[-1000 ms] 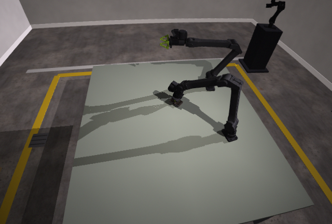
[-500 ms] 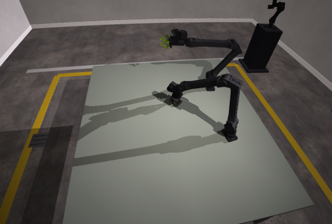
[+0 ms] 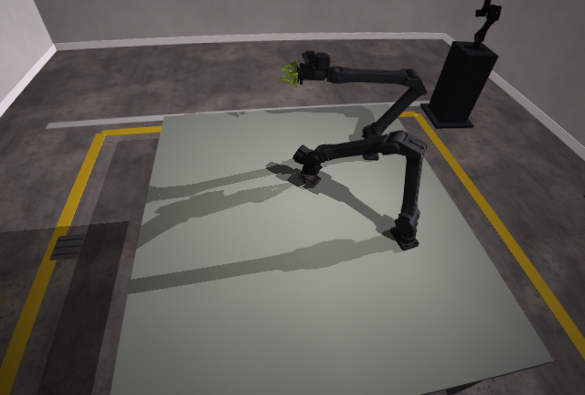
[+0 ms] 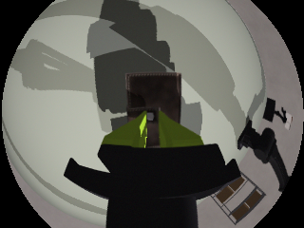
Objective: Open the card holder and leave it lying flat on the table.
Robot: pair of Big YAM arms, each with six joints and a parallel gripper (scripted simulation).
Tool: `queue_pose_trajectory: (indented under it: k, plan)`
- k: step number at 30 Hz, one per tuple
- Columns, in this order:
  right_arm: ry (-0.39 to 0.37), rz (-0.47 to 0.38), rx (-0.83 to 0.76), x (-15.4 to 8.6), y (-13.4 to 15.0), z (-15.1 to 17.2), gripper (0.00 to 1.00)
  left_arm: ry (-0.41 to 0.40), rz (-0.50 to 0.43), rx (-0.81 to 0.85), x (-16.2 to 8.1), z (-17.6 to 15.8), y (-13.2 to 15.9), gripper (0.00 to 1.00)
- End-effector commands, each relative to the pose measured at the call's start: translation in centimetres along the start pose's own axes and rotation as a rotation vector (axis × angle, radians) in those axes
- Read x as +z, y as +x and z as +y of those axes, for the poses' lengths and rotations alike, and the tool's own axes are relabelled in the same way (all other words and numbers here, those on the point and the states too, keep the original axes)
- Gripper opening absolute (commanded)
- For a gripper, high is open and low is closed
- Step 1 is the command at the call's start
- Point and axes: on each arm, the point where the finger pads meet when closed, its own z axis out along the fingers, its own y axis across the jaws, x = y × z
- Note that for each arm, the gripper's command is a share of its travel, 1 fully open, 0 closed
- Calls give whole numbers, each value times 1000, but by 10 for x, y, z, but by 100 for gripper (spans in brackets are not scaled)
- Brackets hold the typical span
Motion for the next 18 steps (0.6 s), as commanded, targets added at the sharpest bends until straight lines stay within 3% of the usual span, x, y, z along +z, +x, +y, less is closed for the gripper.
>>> queue_pose_trajectory:
  k: [1, 4, 5, 10, 13, 18]
  plan:
    - [0, -40, 0, -1, -23, 0, 100, 10, -10, 2, 0, 5, -17, 11]
    - [0, -40, 0, -1, -23, 0, 100, 25, -9, -2, 0, 5, -16, 11]
    - [0, -40, 0, -1, -23, 0, 100, 23, -82, 23, 1, 6, -39, 11]
    - [0, -40, 0, -1, -23, 0, 100, 28, -73, 33, 4, -1, -36, 11]
    - [0, -40, 0, -1, -23, 0, 100, 24, -16, 13, 16, 3, -6, 11]
    - [0, -40, 0, -1, -23, 0, 100, 23, 17, 1, 18, 3, 3, 11]
